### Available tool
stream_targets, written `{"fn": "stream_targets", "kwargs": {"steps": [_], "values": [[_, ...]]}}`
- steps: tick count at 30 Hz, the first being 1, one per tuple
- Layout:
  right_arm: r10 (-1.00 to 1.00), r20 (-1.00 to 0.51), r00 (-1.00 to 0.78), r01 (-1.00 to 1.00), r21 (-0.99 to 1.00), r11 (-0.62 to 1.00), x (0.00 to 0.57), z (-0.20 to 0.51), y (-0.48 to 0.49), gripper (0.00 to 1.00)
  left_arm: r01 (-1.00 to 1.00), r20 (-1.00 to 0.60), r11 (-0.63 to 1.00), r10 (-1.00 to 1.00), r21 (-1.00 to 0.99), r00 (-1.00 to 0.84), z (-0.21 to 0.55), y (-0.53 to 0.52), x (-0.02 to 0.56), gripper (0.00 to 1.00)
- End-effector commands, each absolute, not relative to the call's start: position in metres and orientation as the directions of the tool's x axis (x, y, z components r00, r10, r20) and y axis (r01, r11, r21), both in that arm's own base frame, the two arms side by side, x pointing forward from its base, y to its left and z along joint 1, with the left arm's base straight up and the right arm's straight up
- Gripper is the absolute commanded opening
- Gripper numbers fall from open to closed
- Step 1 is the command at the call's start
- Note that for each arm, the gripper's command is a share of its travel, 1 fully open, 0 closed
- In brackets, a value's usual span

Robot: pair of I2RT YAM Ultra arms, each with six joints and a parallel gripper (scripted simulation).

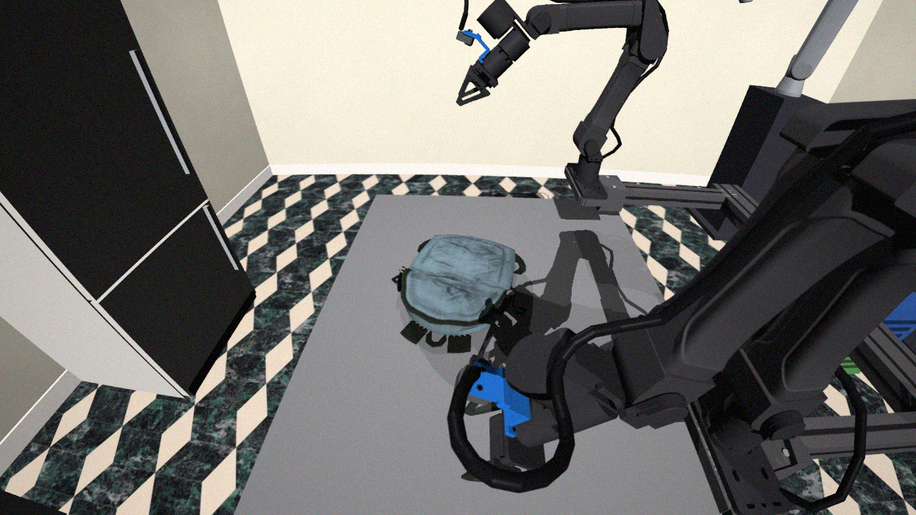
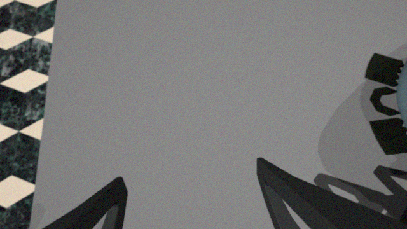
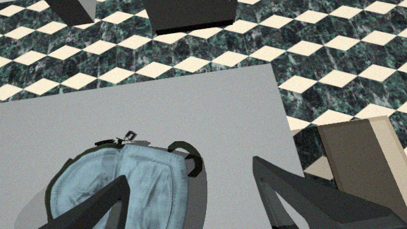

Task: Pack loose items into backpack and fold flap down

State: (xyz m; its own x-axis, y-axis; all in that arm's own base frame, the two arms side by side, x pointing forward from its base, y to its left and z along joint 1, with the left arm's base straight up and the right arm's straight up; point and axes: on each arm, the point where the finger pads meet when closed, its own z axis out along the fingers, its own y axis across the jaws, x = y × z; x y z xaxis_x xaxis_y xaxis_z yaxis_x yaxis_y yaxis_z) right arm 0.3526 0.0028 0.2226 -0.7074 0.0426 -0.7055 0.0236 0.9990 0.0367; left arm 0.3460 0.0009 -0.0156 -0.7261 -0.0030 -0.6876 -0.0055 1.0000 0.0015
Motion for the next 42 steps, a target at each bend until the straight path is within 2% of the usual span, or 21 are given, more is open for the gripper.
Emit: {"fn": "stream_targets", "kwargs": {"steps": [1, 42], "values": [[0.001, -0.693, -0.721, 0.01, -0.01, 1.0, 0.342, 0.22, -0.004, 0.9, 0.0, -0.703, 1.0, 0.001, 0.001, -0.712, -0.009, -0.001, 0.354, 0.9], [0.001, -0.702, -0.712, -0.001, 0.001, 1.0, 0.348, 0.224, -0.002, 0.9, 0.0, -0.703, 1.0, 0.001, 0.001, -0.712, -0.009, -0.001, 0.354, 0.9]]}}
